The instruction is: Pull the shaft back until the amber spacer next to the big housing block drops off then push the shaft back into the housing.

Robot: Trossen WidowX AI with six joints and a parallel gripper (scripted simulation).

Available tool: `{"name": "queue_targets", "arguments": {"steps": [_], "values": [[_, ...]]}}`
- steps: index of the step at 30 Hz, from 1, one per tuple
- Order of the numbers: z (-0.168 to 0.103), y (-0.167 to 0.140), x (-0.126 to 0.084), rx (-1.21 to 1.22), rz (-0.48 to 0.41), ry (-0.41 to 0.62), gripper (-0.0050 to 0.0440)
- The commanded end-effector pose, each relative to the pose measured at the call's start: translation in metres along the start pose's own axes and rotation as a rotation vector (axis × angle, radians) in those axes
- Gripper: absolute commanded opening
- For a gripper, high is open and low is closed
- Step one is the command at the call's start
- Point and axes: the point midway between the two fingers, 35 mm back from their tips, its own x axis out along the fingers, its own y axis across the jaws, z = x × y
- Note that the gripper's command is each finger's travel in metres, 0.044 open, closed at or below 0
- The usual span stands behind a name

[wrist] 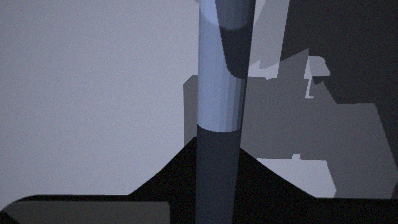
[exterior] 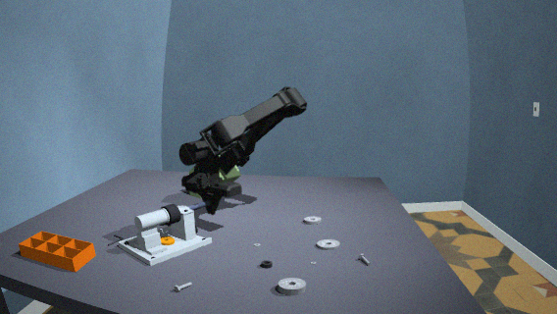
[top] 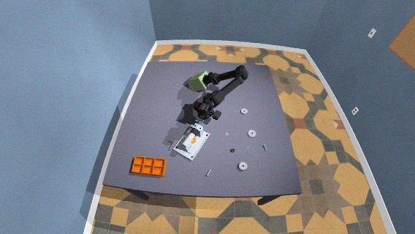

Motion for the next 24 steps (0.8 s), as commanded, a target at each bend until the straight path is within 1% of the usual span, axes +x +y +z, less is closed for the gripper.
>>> {"name": "queue_targets", "arguments": {"steps": [1,24], "values": [[0.0067,0.0032,-0.0046,-0.016,0.001,-0.020,-0.0050],[0.0148,0.0032,-0.0049,-0.018,0.002,-0.020,-0.0050]]}}
